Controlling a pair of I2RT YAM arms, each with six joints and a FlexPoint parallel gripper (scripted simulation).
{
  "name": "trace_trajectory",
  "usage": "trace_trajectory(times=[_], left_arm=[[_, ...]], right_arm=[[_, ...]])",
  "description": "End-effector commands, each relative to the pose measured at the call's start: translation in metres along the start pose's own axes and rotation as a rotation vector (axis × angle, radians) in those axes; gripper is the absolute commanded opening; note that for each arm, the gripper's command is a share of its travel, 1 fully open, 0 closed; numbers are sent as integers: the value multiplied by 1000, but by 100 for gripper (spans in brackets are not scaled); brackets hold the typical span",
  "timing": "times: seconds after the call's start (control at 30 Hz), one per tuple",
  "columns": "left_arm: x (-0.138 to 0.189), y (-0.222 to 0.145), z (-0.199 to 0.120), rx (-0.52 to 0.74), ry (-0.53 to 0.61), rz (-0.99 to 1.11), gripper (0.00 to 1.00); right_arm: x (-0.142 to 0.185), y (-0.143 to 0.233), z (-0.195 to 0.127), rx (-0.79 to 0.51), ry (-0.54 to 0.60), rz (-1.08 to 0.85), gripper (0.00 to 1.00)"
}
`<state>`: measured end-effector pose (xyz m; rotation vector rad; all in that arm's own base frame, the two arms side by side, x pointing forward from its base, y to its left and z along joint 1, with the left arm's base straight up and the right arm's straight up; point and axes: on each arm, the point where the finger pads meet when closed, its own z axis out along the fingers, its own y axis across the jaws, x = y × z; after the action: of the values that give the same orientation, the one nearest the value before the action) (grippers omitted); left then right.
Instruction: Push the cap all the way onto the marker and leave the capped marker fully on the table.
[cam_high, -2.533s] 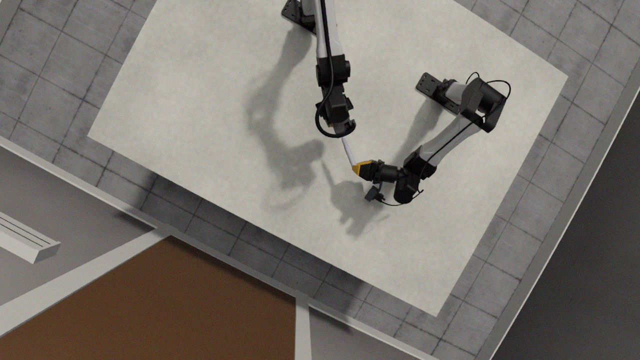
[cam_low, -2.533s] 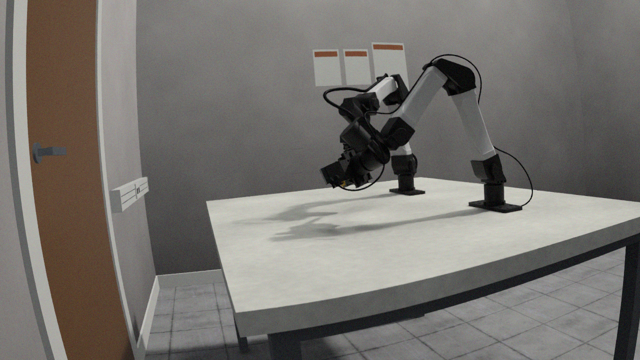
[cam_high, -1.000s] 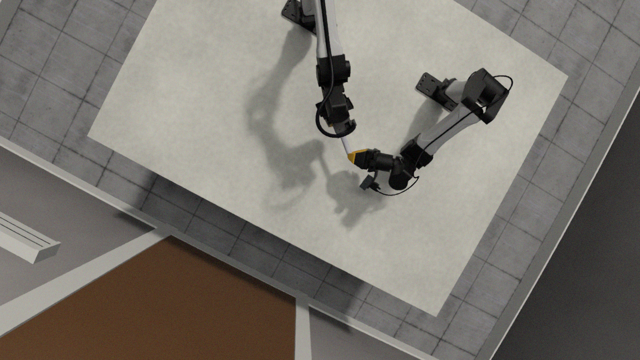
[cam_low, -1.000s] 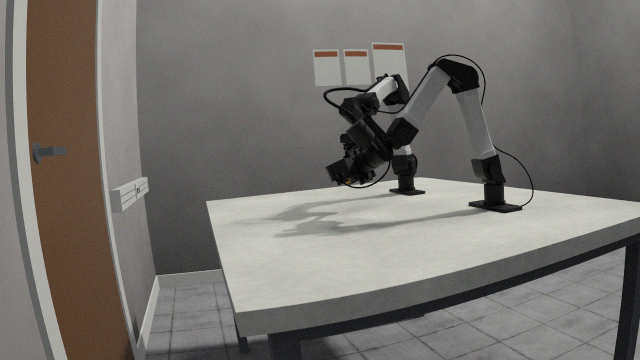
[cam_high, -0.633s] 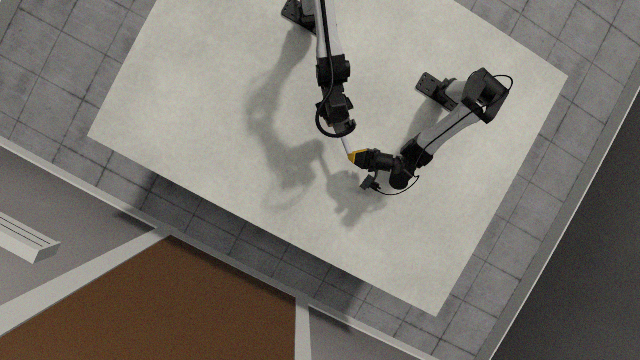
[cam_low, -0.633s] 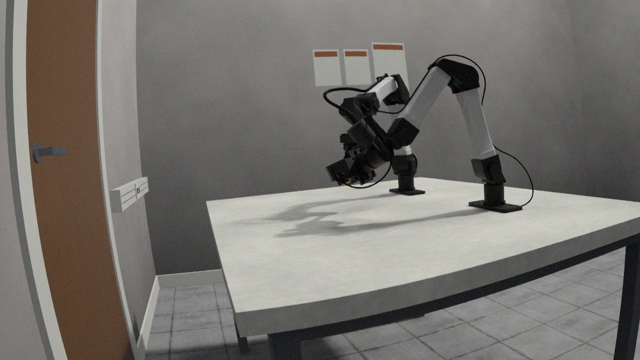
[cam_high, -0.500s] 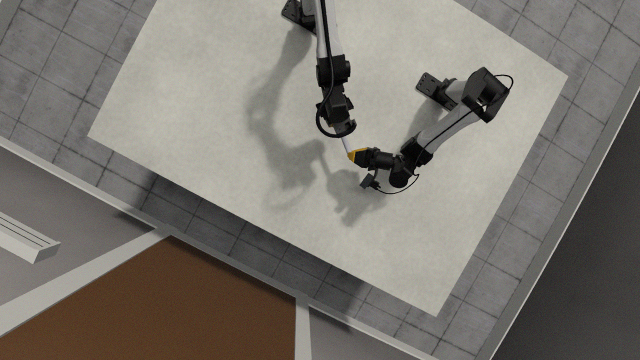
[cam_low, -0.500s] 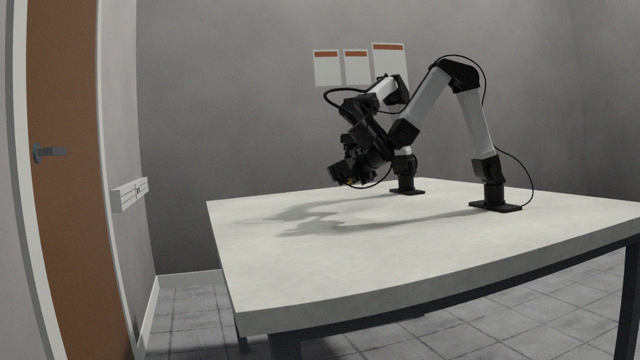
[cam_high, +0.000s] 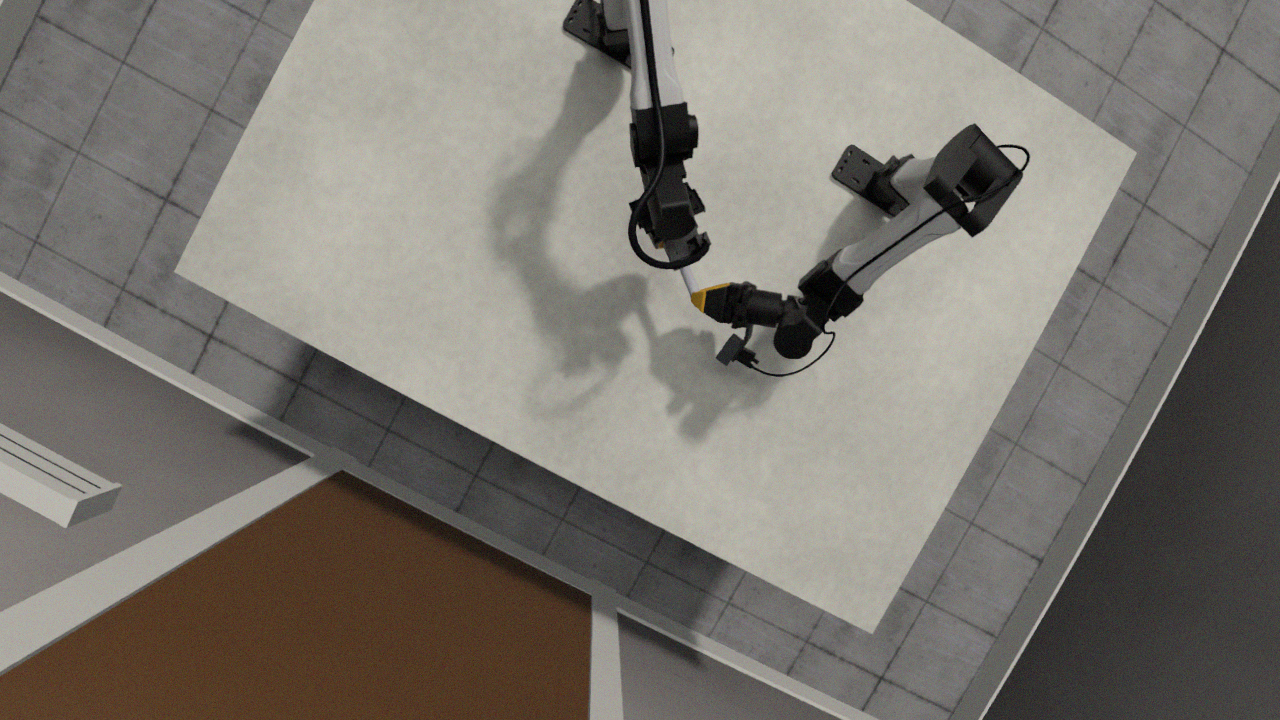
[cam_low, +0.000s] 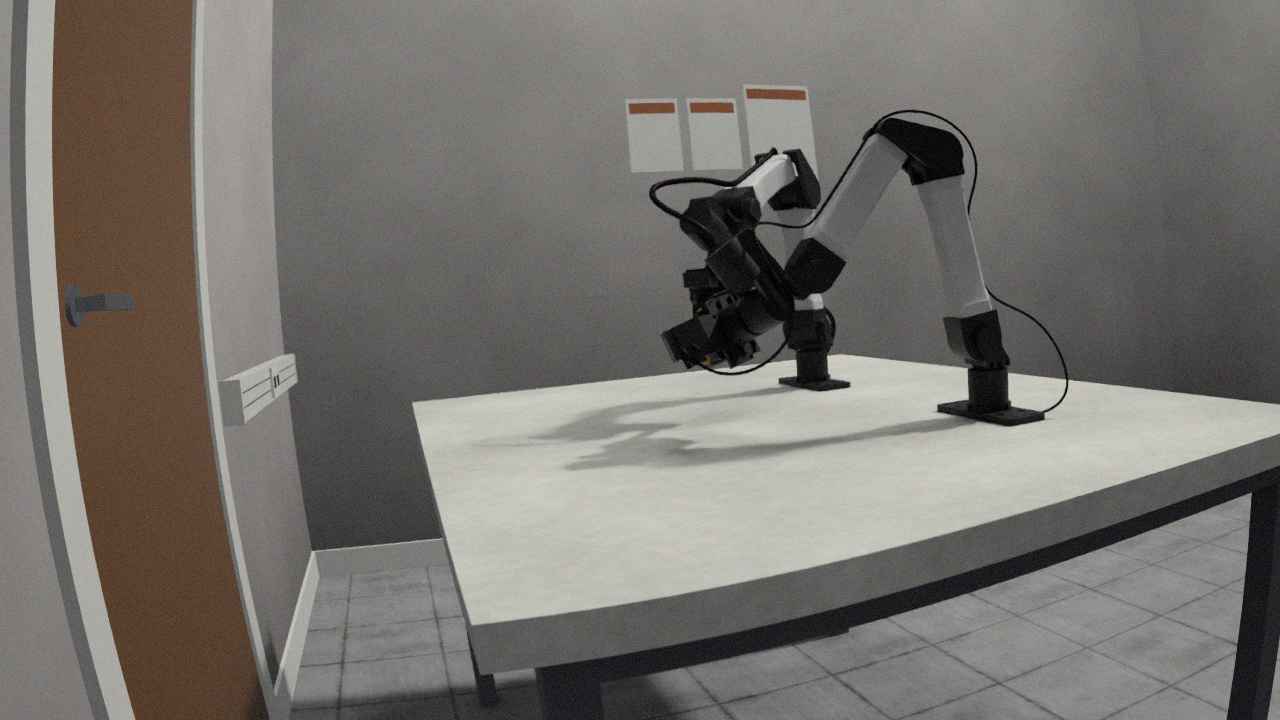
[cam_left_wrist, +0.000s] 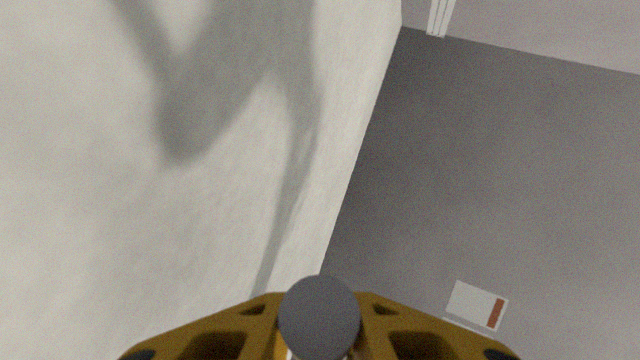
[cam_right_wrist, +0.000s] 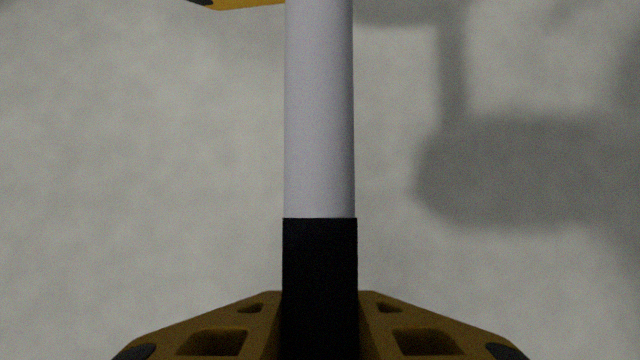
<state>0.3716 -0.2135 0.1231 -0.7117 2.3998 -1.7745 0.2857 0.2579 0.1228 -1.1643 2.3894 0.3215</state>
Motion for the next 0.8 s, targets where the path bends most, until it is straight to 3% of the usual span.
trace_trajectory(times=[0.0,0.2,0.77], left_arm=[[47,-13,9,30,171,22,8],[40,-19,18,45,4,41,8],[41,-21,18,49,12,44,8]], right_arm=[[-53,-1,-8,10,-213,-37,7],[-56,-2,-11,15,-219,-38,7],[-58,-2,-7,11,-214,-37,7]])
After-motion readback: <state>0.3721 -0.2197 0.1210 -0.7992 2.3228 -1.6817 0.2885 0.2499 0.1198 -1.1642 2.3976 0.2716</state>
